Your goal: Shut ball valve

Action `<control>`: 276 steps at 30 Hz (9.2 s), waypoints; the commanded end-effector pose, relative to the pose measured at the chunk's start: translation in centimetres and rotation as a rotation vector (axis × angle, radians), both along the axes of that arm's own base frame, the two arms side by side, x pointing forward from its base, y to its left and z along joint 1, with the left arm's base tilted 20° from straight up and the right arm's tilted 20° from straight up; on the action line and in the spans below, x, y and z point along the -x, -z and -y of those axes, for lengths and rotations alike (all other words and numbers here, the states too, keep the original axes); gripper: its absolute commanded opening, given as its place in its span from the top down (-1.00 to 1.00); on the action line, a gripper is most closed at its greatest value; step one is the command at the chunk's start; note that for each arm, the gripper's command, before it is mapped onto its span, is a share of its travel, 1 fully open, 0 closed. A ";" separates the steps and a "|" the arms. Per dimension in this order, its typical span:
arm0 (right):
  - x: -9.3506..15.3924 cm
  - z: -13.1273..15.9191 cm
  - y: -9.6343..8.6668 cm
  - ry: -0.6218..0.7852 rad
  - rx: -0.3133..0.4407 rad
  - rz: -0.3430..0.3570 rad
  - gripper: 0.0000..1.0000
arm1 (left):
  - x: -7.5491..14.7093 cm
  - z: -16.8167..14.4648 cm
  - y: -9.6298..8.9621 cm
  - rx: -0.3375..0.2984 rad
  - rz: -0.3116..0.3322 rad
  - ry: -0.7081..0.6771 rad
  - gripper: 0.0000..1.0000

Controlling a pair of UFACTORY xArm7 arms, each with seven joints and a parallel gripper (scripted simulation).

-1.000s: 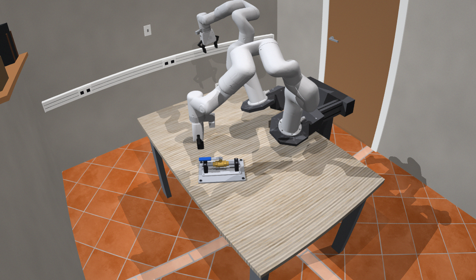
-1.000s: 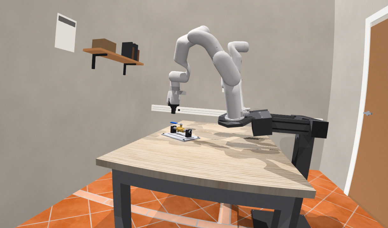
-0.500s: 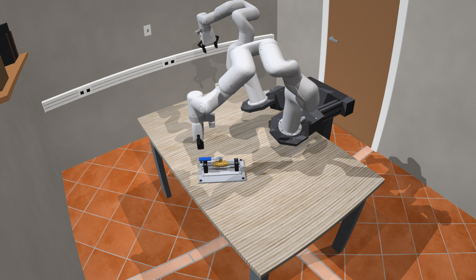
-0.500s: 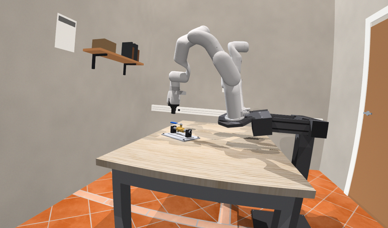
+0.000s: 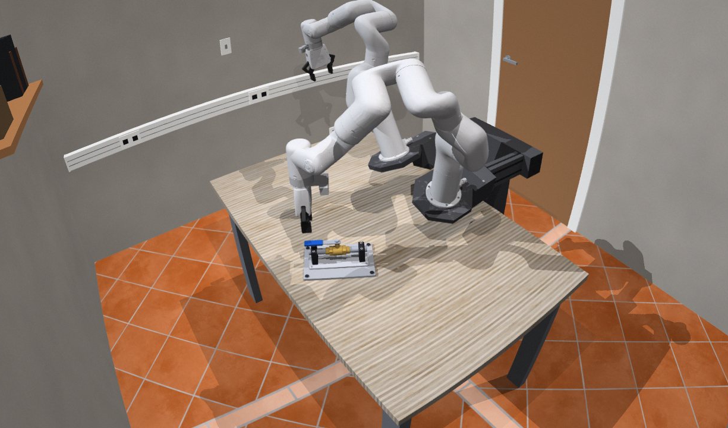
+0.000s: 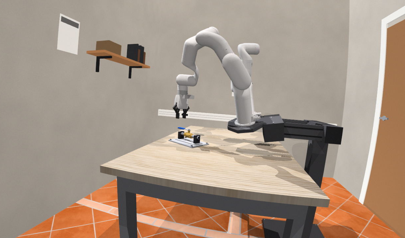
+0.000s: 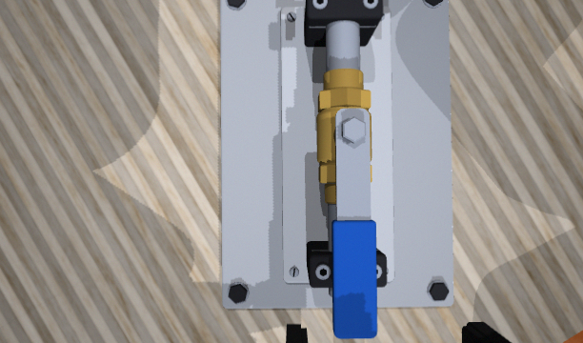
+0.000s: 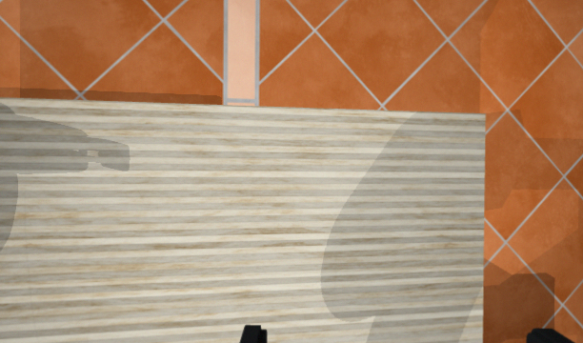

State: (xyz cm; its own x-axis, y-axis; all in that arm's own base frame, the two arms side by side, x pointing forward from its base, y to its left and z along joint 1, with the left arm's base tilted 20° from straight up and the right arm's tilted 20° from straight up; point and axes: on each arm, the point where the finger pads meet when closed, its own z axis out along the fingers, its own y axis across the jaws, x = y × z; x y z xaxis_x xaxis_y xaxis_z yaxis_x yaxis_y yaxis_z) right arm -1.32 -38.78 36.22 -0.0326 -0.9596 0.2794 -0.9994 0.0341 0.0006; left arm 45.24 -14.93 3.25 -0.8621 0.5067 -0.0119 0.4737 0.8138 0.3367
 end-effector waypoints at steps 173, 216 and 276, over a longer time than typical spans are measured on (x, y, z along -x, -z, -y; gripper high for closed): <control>0.0 0.0 -0.2 0.001 0.004 0.000 -1.00 | -1.6 -2.2 7.7 0.002 0.003 0.002 1.00; 0.0 0.0 -0.2 0.001 0.004 0.000 -1.00 | -1.5 -2.0 7.8 -0.003 -0.004 0.027 1.00; 0.0 0.0 -0.2 0.001 0.004 0.000 -1.00 | 0.5 0.2 8.9 -0.066 -0.102 0.352 1.00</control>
State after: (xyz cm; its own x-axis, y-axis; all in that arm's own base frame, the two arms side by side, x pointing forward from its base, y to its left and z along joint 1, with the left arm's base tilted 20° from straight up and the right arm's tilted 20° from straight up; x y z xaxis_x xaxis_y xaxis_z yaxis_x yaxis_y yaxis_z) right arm -1.32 -38.78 36.22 -0.0326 -0.9596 0.2794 -0.9994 0.0341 0.0006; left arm 44.82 -14.79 -5.65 -0.6483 0.7542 0.1040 0.7394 0.5912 0.3222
